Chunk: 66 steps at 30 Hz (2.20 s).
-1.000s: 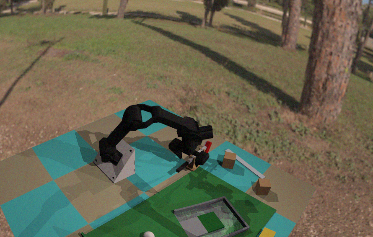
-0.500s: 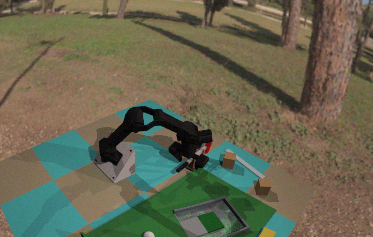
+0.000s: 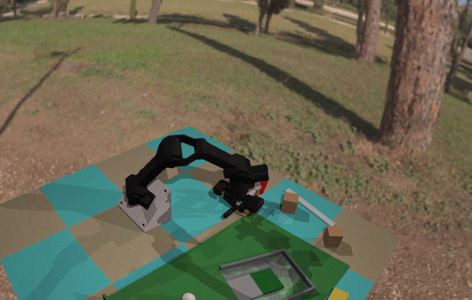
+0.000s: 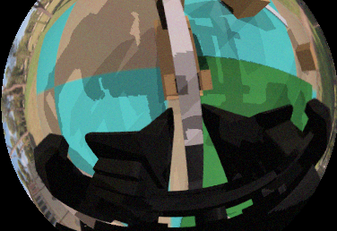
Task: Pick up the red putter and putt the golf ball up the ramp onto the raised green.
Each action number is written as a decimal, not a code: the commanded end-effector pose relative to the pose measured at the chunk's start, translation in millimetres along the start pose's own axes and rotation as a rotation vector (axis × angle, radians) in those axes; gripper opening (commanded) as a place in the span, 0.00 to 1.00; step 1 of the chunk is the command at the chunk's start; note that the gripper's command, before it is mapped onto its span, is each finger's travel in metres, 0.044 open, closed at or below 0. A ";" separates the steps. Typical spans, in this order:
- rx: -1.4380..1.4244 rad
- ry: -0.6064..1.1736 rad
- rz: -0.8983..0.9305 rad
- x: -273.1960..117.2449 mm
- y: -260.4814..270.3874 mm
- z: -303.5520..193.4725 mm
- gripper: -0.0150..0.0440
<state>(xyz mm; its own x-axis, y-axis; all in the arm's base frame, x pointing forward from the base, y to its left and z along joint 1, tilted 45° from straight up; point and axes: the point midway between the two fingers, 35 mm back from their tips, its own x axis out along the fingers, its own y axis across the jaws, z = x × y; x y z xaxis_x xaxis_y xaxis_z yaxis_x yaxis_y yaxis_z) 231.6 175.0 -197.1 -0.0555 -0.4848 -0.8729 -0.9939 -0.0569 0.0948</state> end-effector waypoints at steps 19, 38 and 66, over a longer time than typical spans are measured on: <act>0.000 -0.003 0.000 -53.0 -3.2 17.3 0.25; 0.242 0.014 -0.029 -114.5 -21.8 -21.4 0.25; 1.173 0.071 -0.123 -178.9 -39.0 -216.4 0.25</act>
<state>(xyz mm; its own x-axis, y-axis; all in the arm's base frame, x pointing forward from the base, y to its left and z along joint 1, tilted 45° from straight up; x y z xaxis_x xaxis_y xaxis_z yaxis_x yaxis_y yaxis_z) 301.9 89.1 43.7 0.0084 -0.5707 -0.8211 -0.5543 0.6808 -0.4788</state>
